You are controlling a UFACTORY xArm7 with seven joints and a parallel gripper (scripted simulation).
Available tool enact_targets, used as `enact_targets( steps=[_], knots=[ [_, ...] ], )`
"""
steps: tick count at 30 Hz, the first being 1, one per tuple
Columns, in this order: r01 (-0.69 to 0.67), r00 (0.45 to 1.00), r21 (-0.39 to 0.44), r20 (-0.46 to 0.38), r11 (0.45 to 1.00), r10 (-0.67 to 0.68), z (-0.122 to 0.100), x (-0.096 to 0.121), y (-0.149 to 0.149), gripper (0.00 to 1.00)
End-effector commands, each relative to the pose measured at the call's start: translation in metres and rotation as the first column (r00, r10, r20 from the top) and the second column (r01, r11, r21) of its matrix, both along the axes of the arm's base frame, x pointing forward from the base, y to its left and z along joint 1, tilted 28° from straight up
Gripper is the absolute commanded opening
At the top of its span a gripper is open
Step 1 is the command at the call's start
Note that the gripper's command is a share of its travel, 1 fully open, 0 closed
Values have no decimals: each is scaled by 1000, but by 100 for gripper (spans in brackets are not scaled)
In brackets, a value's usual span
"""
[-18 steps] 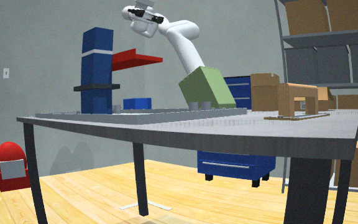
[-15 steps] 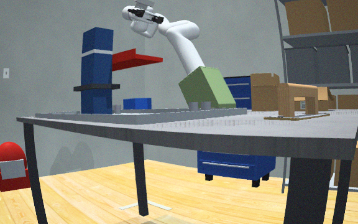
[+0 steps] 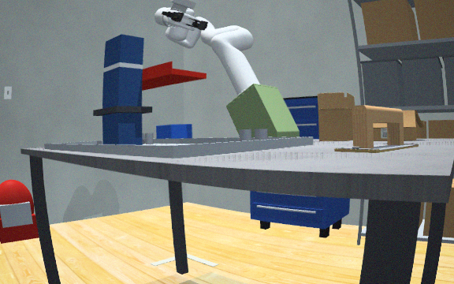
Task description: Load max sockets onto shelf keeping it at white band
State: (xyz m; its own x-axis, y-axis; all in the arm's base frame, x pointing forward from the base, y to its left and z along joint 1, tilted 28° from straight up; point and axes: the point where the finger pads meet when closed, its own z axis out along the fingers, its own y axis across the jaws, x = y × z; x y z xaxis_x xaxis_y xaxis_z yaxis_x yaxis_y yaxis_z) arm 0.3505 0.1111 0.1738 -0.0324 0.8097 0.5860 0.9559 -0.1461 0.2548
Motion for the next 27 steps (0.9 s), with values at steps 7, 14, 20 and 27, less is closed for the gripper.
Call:
enact_targets(
  steps=[7, 14, 20, 27],
  knots=[
    [-67, 995, -224, -89, 972, 48, -7, -12, -4, 100],
    [-106, 985, -396, -170, 912, 41, -18, -22, -15, 100],
    [-142, 969, -575, -247, 806, -5, -29, -33, -32, 100],
    [-167, 955, -721, -289, 672, -72, -35, -41, -52, 100]
  ],
)
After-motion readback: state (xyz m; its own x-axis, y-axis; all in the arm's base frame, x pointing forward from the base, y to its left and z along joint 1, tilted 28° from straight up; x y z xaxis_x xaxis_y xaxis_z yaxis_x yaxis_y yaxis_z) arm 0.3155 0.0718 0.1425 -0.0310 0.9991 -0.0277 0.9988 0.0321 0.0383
